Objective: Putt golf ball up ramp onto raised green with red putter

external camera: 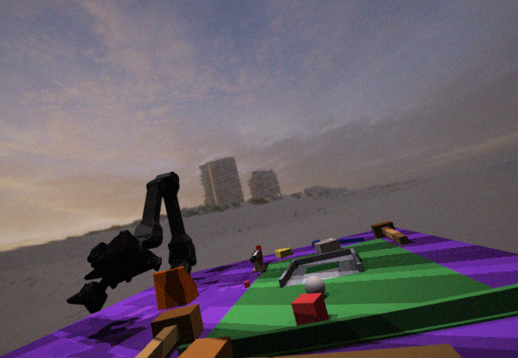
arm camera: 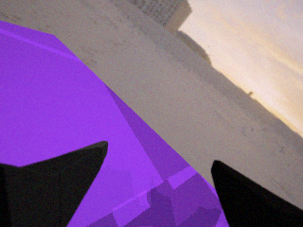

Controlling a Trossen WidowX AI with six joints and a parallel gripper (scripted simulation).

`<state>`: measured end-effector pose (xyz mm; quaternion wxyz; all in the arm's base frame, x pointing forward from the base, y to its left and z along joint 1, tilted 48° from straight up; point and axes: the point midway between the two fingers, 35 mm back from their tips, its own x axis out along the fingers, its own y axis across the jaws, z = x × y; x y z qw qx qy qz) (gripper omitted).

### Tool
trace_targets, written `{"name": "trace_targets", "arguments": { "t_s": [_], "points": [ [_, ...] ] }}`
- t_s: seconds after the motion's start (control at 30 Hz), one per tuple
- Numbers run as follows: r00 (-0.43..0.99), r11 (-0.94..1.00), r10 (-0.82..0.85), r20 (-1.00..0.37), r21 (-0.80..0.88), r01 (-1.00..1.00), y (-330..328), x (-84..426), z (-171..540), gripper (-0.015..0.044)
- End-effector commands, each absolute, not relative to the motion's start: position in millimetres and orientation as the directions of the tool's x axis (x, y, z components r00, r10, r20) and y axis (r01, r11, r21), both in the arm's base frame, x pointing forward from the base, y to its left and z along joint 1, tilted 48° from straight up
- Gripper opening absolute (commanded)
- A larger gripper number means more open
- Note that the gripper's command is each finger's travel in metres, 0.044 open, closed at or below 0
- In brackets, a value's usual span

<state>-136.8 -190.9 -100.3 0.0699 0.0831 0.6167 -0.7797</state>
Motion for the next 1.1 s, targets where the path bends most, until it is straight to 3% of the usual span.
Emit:
{"name": "trace_targets", "arguments": {
  "t_s": [0.0, 0.23, 0.37, 0.53, 0.8, 1.07],
  "points": [
    [-0.974, -0.216, -0.009, -0.224, -0.951, 0.221, -192, -136, -101, 0.0426],
    [-0.847, 0.328, -0.056, -0.529, -0.811, 0.485, -219, -77, -121, 0.044],
    [-0.726, 0.649, -0.037, -0.686, -0.569, 0.504, -223, -30, -124, 0.044],
    [-0.559, 0.922, 0.042, -0.828, -0.183, 0.341, -211, 32, -116, 0.044],
    [-0.378, 0.976, 0.193, -0.905, 0.218, -0.024, -177, 99, -90, 0.044],
    [-0.227, 0.768, 0.39, -0.892, 0.452, -0.455, -125, 157, -47, 0.044]
  ]
}}
